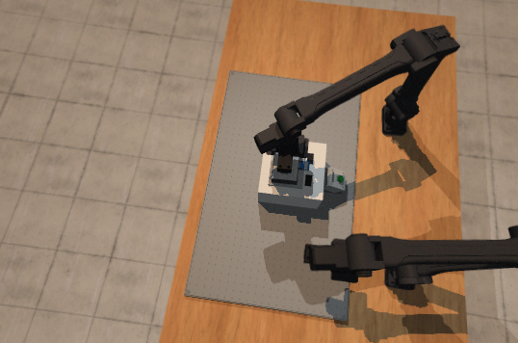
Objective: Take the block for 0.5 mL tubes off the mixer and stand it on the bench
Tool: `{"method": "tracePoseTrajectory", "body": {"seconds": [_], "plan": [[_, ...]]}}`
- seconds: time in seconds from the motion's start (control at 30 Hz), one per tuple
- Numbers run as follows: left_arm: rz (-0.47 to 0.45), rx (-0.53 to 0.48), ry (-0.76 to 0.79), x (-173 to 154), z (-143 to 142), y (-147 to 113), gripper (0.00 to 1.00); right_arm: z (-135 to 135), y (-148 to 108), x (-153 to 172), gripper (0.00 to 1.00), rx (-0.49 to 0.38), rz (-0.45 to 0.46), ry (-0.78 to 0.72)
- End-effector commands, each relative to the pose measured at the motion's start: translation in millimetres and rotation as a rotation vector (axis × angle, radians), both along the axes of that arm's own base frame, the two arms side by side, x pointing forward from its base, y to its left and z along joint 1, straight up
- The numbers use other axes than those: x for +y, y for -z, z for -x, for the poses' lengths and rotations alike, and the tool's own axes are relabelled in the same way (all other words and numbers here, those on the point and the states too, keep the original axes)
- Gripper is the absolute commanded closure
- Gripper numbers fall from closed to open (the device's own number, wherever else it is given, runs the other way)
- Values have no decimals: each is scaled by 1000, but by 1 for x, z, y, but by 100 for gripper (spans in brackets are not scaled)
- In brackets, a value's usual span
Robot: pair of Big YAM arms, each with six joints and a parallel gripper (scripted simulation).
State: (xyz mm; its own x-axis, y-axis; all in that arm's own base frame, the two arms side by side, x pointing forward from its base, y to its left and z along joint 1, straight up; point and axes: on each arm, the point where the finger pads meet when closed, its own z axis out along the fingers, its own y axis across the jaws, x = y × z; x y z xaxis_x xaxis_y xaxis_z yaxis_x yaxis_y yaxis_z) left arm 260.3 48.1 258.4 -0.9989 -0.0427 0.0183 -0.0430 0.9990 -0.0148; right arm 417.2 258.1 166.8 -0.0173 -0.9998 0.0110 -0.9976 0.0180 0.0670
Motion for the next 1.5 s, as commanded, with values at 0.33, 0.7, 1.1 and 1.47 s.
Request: {"method": "tracePoseTrajectory", "body": {"seconds": [0.33,0.7,1.1,1.47], "plan": [[-14,-63,21,-1,-14,-25,100,18,-24,13,100,-17,-23,-57],[-10,-47,22,-2,-11,-19,100,21,-26,12,100,-9,-20,-66],[-1,-2,23,-4,-1,-2,100,22,-27,11,100,-6,-18,-44],[-1,-1,24,-4,-1,-2,100,22,-28,11,100,-6,-19,-42]]}}
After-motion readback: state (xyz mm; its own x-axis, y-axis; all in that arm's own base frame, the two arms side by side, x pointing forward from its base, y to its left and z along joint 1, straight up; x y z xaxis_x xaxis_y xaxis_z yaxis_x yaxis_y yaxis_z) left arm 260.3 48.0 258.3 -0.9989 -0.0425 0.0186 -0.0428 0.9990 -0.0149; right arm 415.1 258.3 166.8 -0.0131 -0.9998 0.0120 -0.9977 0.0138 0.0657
